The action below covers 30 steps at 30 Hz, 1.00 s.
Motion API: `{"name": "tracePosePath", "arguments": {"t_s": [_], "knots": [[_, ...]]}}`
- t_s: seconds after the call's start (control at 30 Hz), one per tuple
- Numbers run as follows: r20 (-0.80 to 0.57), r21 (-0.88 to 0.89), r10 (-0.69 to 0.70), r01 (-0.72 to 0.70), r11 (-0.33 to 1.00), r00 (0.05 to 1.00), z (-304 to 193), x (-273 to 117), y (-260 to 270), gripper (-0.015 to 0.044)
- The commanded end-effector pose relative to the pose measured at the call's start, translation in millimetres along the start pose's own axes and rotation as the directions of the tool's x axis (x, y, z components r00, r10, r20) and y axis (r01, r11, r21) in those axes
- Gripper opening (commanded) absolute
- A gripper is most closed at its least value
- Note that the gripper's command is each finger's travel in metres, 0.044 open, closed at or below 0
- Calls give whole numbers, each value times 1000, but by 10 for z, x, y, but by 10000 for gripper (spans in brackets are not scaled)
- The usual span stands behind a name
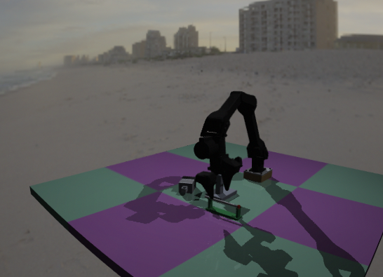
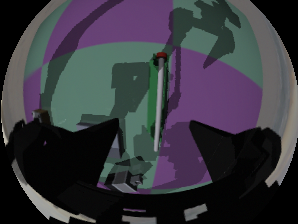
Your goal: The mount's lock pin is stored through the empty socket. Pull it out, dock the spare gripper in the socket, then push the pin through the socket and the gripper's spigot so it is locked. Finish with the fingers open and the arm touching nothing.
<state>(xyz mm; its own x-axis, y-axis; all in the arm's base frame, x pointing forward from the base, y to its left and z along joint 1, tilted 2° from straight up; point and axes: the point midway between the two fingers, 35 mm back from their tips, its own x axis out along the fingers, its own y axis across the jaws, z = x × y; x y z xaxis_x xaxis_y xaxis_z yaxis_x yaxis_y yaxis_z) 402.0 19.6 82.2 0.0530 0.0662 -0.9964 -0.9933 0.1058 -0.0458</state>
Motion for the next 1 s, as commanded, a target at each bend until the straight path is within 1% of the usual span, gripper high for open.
{"name": "tracePosePath", "arguments": {"t_s": [0.0,0.47,0.5,0.63,0.97], "knots": [[0,0,0,0,1000,1000,10,-104,0,440],[-1,0,10,-10,1000,1000,38,-513,29,440],[-1,0,11,-11,1000,1000,30,-437,31,440],[-1,-1,11,-11,1000,1000,38,-517,21,440],[-1,-1,8,-8,1000,1000,84,-1018,28,440]]}}
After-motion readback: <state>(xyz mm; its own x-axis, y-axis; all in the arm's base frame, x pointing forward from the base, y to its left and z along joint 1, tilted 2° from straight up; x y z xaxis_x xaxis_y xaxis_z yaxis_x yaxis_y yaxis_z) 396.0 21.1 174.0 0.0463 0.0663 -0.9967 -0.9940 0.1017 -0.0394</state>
